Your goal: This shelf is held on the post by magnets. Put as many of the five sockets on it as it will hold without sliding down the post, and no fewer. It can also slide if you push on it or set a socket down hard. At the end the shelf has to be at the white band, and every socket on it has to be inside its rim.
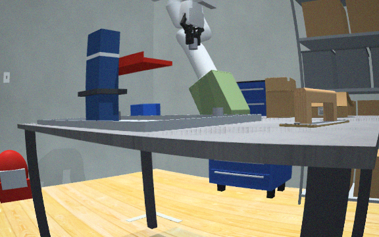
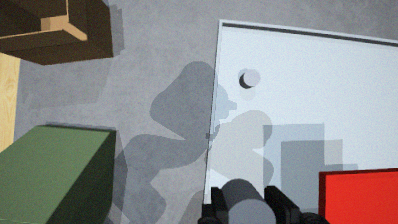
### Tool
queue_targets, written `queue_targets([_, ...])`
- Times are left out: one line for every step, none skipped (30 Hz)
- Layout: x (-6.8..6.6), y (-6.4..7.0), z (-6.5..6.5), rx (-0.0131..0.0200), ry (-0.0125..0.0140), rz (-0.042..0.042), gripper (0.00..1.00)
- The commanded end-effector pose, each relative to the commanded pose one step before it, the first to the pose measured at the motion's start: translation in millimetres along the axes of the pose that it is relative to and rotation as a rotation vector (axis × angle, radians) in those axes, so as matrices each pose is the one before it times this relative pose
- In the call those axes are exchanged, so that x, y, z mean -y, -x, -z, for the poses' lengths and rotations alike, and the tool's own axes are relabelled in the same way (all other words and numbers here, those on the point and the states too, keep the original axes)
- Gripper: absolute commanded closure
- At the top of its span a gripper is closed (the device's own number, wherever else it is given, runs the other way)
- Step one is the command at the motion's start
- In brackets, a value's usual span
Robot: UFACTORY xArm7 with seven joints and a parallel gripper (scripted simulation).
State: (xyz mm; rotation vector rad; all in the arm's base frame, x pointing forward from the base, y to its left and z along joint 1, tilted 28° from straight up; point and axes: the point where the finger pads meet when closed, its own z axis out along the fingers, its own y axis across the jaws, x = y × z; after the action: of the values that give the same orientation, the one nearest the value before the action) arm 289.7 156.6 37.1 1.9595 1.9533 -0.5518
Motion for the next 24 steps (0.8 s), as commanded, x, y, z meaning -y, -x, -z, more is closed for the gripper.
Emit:
queue_targets([-10.64, 44.25, 4.08, -0.00996, 0.00817, 0.0064, 1.0])
queue_targets([0.0, 0.0, 0.0, 0.0, 0.0, 0.0, 1.0])
queue_targets([-1.28, 18.37, -1.48, -0.00122, -0.00248, 0.00041, 1.0])
queue_targets([-0.2, 8.75, -0.87, -0.00084, -0.00146, 0.00031, 1.0])
queue_targets([-0.01, 1.54, -0.16, -0.00017, -0.00028, 0.00006, 1.0])
queue_targets([0.0, 0.0, 0.0, 0.0, 0.0, 0.0, 1.0])
queue_targets([0.0, 0.0, 0.0, 0.0, 0.0, 0.0, 1.0])
queue_targets([0.0, 0.0, 0.0, 0.0, 0.0, 0.0, 1.0])
queue_targets([0.0, 0.0, 0.0, 0.0, 0.0, 0.0, 1.0])
queue_targets([0.0, 0.0, 0.0, 0.0, 0.0, 0.0, 1.0])
queue_targets([0.0, 0.0, 0.0, 0.0, 0.0, 0.0, 1.0])
queue_targets([0.0, 0.0, 0.0, 0.0, 0.0, 0.0, 1.0])
queue_targets([0.0, 0.0, 0.0, 0.0, 0.0, 0.0, 1.0])
queue_targets([0.0, -0.01, -0.01, -0.00001, -0.00001, -0.00012, 1.0])
queue_targets([-0.04, -0.01, 0.0, -0.00002, -0.00002, -0.00085, 1.0])
queue_targets([-0.09, -0.02, 0.01, -0.00005, -0.00005, -0.00223, 1.0])
queue_targets([-0.18, -0.03, 0.02, -0.00009, -0.0001, -0.00419, 1.0])
queue_targets([0.0, 0.0, 0.0, 0.0, 0.0, 0.0, 1.0])
queue_targets([0.0, 0.0, 0.0, 0.0, 0.0, 0.0, 1.0])
queue_targets([-0.28, -0.05, 0.03, -0.00014, -0.00015, -0.00668, 1.0])
queue_targets([-0.4, -0.07, 0.05, -0.0002, -0.00022, -0.00962, 1.0])
queue_targets([-0.54, -0.1, 0.06, -0.00026, -0.0003, -0.01296, 1.0])
queue_targets([-0.69, -0.14, 0.08, -0.00033, -0.00039, -0.01663, 1.0])
queue_targets([-0.86, -0.18, 0.09, -0.00039, -0.00048, -0.02058, 1.0])
